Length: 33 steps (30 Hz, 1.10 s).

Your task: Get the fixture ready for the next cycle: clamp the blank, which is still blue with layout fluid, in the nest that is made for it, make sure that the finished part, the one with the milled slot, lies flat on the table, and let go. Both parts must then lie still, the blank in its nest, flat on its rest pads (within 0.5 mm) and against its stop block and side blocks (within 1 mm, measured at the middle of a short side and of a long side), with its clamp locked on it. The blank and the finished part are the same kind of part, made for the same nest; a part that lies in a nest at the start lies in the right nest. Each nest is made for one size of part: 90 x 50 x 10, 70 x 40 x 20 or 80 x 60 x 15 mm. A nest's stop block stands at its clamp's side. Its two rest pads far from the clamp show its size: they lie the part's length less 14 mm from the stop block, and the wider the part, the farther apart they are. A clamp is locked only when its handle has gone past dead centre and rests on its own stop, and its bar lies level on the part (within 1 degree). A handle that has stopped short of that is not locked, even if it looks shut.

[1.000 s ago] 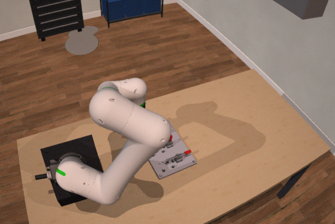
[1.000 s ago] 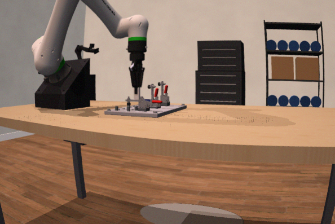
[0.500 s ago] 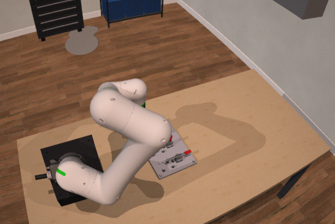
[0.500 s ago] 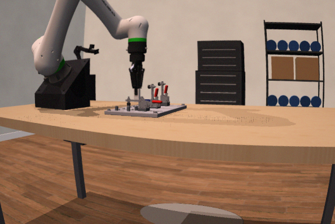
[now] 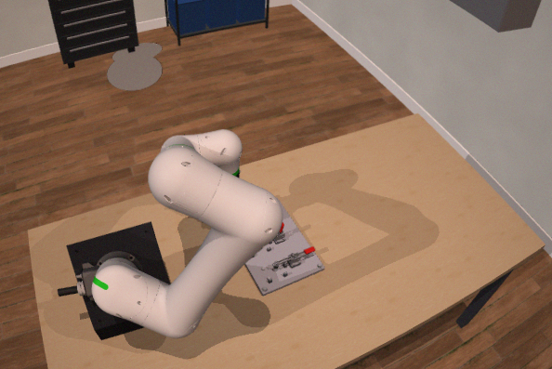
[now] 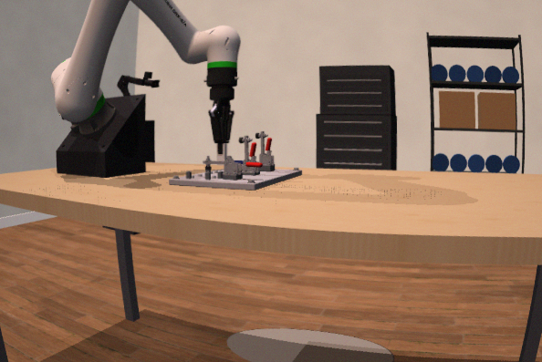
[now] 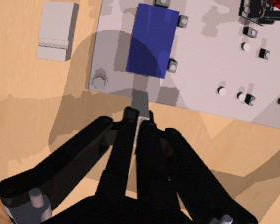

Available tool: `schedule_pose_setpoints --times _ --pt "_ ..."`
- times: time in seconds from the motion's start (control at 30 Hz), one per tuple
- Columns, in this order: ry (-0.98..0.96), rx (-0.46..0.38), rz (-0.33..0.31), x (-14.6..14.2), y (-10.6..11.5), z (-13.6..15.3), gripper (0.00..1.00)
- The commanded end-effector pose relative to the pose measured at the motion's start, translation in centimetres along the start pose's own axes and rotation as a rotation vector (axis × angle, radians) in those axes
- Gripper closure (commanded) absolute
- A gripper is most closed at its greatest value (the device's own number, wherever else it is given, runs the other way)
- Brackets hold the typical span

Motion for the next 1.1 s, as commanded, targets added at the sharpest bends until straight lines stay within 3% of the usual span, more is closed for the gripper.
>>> schedule_pose_setpoints --times 0.0,1.07 --pt "0.0 0.0 0.0 -0.02 -0.06 -0.01 1.0" --pt "0.0 0.0 0.0 0.0 -0.4 -0.42 1.0"
Point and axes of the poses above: the point where the finger pads meet when closed, its own y axis back along the fingers, its own x axis across the jaws, z = x × y, the point moved 1 cm from there along y, back along the fingers, and after that the axes turned 4 degrees about y, right-handed, at the moved point
